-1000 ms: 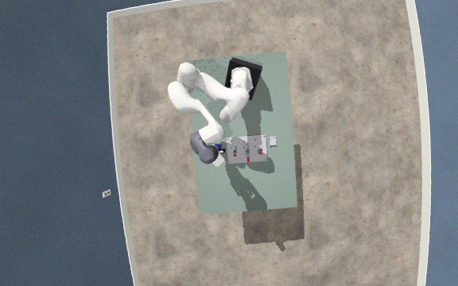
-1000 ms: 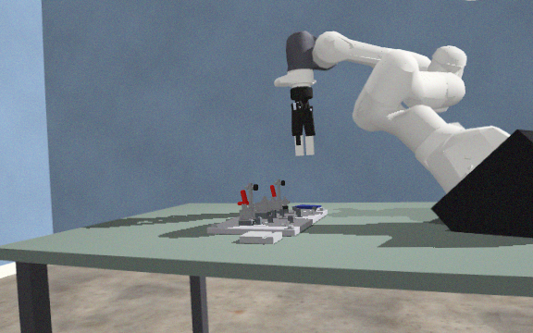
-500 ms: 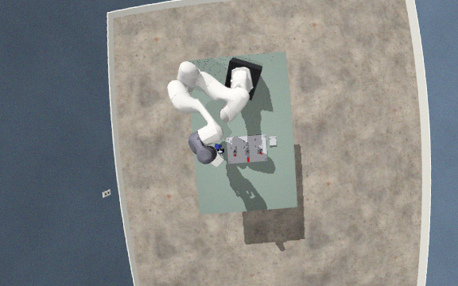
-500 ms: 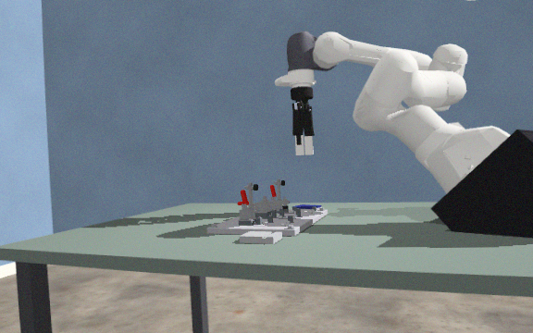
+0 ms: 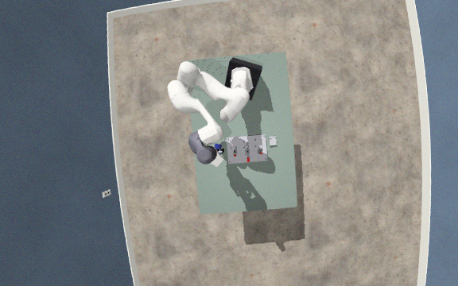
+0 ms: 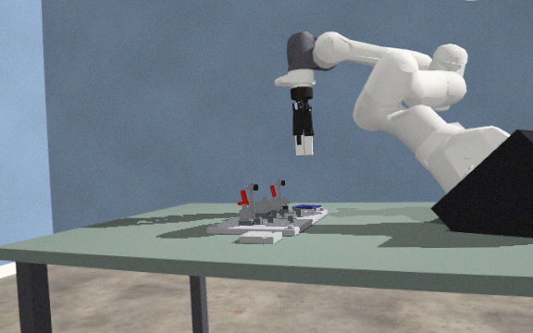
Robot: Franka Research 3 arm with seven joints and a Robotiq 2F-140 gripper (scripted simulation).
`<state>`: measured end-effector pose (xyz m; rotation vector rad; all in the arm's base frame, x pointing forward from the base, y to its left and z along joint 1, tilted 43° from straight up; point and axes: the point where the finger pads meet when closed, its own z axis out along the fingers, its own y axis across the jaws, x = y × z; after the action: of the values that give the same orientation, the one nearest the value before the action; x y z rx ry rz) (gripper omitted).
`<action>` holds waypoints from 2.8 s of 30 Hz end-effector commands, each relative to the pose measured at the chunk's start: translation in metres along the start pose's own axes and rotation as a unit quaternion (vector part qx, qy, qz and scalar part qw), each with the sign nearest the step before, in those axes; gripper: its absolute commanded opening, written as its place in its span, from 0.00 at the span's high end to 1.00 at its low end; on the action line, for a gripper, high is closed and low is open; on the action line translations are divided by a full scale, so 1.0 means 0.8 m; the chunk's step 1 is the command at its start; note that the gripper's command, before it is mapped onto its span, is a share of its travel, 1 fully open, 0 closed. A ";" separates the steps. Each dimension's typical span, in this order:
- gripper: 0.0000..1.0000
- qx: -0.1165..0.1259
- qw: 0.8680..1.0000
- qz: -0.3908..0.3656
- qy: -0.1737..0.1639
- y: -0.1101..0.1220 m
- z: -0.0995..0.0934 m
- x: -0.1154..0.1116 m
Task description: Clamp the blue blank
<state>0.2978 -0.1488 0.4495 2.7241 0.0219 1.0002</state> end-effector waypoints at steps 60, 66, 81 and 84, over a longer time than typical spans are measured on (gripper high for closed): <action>0.42 0.001 0.991 0.136 0.002 0.003 0.003 0.003; 0.42 0.001 0.991 0.136 0.002 0.003 0.012 0.003; 0.42 0.001 0.991 0.136 0.002 0.003 0.091 0.003; 0.42 0.001 0.991 0.136 0.002 0.003 0.098 0.003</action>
<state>0.3416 -0.1654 0.3937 2.7897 -0.3431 1.0395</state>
